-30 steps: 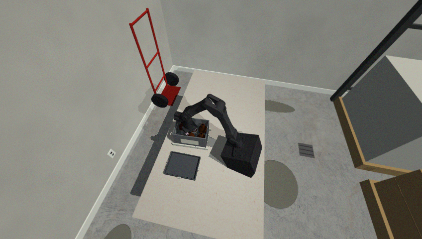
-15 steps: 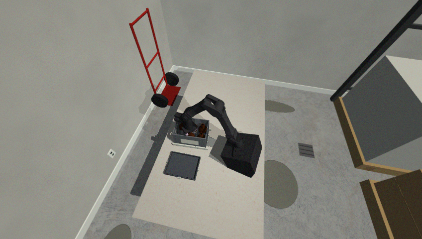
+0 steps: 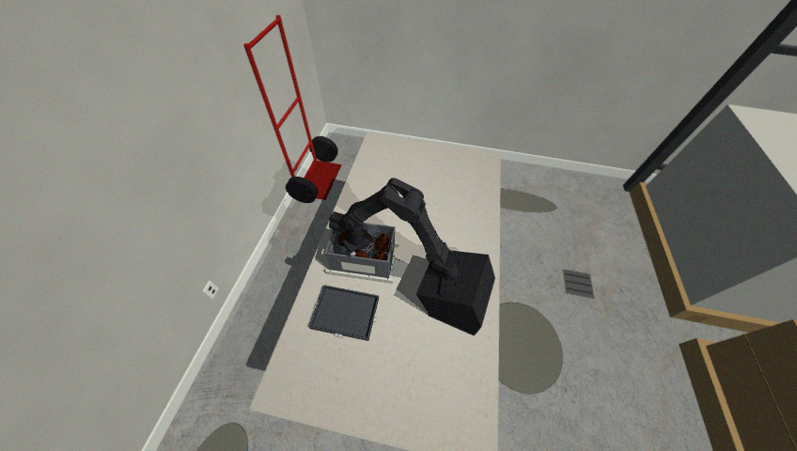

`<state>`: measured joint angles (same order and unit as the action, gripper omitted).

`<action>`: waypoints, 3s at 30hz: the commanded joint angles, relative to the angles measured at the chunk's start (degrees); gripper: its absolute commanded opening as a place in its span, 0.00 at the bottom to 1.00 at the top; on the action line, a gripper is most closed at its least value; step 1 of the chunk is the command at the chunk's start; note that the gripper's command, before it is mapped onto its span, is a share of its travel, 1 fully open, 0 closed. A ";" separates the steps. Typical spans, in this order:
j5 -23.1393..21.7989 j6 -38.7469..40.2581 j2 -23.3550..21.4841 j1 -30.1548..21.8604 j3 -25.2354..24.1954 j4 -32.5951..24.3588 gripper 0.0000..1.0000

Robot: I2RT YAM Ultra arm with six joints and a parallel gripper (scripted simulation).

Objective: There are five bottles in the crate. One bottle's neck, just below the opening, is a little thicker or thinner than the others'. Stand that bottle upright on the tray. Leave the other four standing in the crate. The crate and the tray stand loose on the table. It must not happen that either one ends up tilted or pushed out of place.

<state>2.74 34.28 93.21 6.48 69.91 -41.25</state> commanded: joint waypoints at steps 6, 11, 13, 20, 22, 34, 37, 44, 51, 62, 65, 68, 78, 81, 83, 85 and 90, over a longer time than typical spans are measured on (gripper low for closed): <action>-0.65 -0.40 0.76 -0.07 -0.59 1.31 0.61; -0.65 -0.40 0.76 -0.07 -0.59 1.31 0.61; -0.65 -0.40 0.76 -0.07 -0.59 1.31 0.61; -0.65 -0.40 0.76 -0.07 -0.59 1.31 0.61; -0.65 -0.40 0.76 -0.07 -0.59 1.31 0.61; -0.65 -0.40 0.76 -0.07 -0.59 1.31 0.61; -0.65 -0.40 0.76 -0.07 -0.59 1.31 0.61; -0.65 -0.40 0.76 -0.07 -0.59 1.31 0.61; -0.65 -0.40 0.76 -0.07 -0.59 1.31 0.61; -0.27 -0.36 -0.28 -0.07 -0.54 1.34 0.00; -0.20 -0.35 -0.18 -0.07 -0.54 1.34 0.00; -0.20 -0.35 -0.18 -0.07 -0.54 1.34 0.00; -0.20 -0.35 -0.18 -0.07 -0.54 1.34 0.00; -0.20 -0.35 -0.18 -0.07 -0.54 1.34 0.00; -0.20 -0.35 -0.18 -0.07 -0.54 1.34 0.00; -0.20 -0.35 -0.18 -0.07 -0.54 1.34 0.00; -0.20 -0.35 -0.18 -0.07 -0.54 1.34 0.00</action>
<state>2.37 34.24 93.38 6.44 69.93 -40.93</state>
